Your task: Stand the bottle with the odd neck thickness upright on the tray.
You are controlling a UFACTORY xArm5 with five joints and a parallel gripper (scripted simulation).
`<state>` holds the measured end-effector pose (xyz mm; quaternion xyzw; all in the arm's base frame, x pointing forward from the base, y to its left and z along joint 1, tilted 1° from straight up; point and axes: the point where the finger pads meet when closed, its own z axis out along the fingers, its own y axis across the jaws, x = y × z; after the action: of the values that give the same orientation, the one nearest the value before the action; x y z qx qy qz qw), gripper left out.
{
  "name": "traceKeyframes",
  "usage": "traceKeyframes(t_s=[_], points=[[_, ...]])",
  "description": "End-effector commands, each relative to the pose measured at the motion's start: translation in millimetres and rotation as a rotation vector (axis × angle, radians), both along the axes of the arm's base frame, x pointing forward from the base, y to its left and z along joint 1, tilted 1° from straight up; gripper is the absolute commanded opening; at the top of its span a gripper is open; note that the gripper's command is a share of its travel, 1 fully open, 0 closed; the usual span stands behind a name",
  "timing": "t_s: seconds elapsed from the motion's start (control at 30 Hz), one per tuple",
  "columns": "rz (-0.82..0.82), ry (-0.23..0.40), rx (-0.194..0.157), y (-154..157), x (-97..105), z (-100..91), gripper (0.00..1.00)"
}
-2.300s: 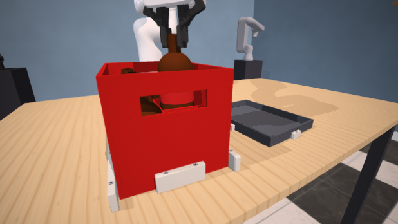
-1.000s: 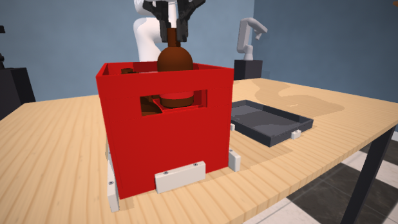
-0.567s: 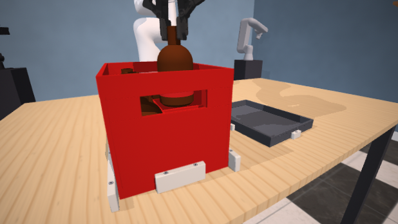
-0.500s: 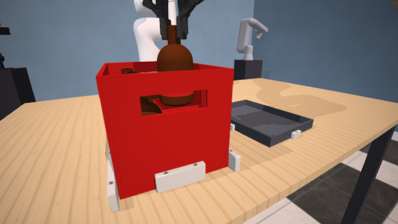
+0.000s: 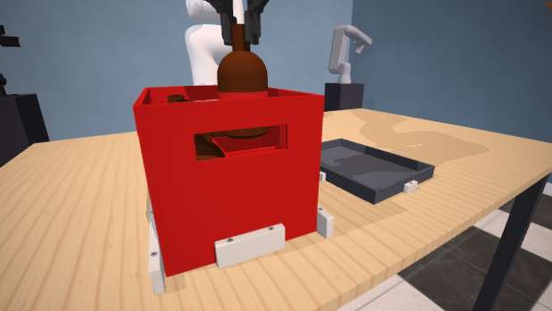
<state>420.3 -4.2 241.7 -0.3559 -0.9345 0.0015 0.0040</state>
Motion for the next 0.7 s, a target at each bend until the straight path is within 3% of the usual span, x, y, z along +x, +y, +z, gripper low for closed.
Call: traceKeyframes(t_s=[0.0,0.67], points=[[0.0,-0.004,0.0,0.1,0.9,4.8,0.0],[0.0,-0.004,0.0,0.3,1.0,21.2,0.0]])
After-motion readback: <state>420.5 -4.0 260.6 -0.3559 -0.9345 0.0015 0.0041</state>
